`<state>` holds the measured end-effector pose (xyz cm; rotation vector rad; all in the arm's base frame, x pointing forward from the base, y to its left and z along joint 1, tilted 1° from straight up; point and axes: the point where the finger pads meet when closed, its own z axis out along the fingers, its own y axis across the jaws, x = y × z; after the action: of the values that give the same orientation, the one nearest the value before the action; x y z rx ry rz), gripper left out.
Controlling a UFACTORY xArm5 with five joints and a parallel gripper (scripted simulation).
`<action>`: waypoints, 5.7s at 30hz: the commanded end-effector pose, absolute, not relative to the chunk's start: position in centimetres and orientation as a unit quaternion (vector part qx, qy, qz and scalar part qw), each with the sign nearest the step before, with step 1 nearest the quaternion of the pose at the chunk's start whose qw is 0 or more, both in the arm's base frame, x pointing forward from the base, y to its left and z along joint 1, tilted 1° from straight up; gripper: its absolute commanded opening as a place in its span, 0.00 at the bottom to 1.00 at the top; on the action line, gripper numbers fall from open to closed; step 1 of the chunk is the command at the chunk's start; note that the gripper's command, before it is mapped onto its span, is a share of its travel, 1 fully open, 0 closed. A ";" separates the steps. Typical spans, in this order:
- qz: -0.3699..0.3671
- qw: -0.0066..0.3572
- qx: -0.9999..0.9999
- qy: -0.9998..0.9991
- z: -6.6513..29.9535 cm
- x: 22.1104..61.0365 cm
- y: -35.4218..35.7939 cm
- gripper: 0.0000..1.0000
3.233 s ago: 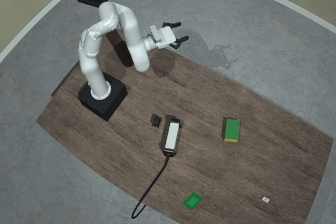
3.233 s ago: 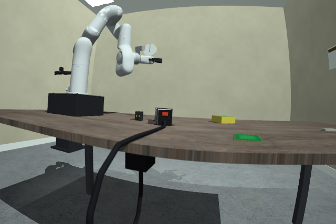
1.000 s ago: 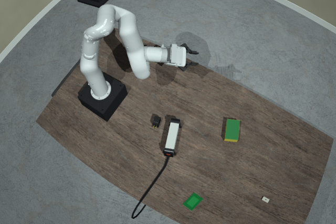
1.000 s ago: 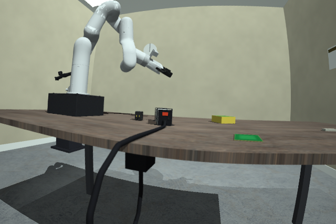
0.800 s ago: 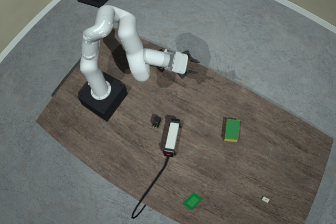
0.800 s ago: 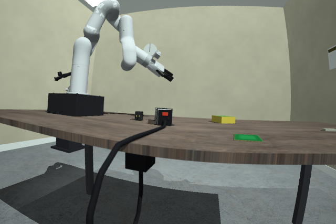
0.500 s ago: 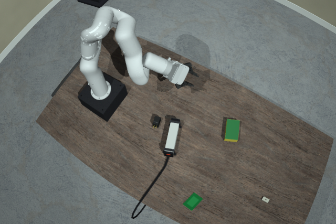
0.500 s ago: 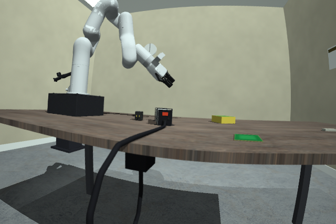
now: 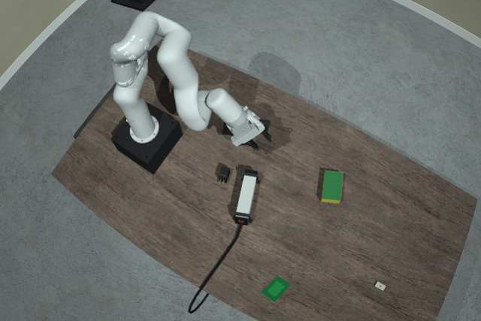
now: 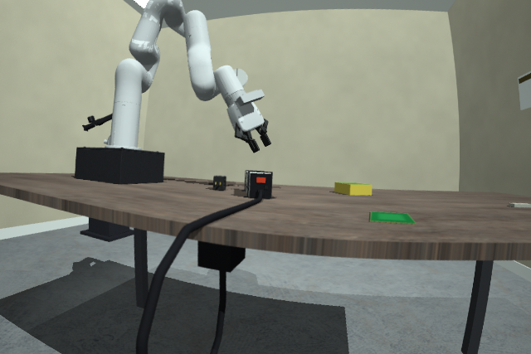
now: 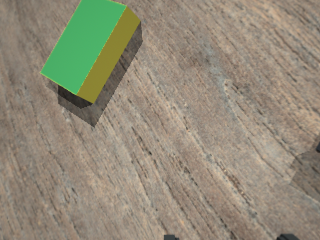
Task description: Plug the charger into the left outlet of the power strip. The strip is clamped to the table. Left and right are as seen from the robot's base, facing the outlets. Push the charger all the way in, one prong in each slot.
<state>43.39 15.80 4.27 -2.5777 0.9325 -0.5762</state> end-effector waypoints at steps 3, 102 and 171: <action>-0.157 0.134 -0.896 0.393 2.8 42.6 12.9 0.53; 0.004 -0.003 -0.785 0.619 -7.3 35.0 3.3 0.53; 0.003 -0.003 -0.785 0.619 -6.1 35.0 3.3 0.00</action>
<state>34.93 3.30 -6.54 -2.4736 1.9493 0.0128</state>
